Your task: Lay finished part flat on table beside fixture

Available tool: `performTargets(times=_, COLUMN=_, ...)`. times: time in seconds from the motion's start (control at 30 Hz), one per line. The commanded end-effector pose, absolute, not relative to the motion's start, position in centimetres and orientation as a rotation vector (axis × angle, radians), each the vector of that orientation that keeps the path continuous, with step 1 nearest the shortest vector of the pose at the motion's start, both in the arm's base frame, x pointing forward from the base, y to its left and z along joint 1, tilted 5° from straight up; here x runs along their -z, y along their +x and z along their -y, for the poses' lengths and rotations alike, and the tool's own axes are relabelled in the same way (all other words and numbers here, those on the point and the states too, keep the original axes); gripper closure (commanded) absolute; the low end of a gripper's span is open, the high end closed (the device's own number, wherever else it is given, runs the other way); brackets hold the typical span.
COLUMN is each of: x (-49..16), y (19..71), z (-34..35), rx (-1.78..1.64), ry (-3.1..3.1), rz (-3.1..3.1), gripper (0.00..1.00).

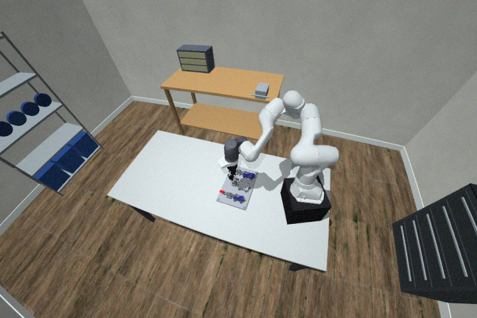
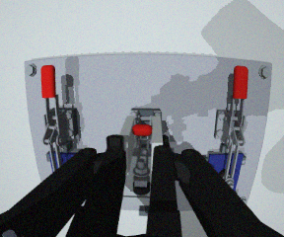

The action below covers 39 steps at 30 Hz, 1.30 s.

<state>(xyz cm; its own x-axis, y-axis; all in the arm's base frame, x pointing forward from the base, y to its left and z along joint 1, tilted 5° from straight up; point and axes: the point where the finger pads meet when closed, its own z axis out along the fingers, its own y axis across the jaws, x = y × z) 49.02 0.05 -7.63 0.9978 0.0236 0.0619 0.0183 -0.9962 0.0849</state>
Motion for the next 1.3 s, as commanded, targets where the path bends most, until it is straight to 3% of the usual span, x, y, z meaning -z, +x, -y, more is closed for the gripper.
performTargets(times=0.0, x=8.04, y=47.81, z=-0.05, rx=-0.058, ry=3.054, rz=-0.020, gripper=1.00)
performTargets(times=1.2, x=8.04, y=47.81, z=-0.05, rx=-0.058, ry=3.054, rz=-0.020, gripper=1.00)
performTargets(times=1.23, x=8.04, y=47.81, z=-0.05, rx=-0.058, ry=3.054, rz=-0.020, gripper=0.72)
performTargets(times=1.27, x=8.04, y=47.81, z=-0.05, rx=-0.058, ry=3.054, rz=-0.020, gripper=0.72)
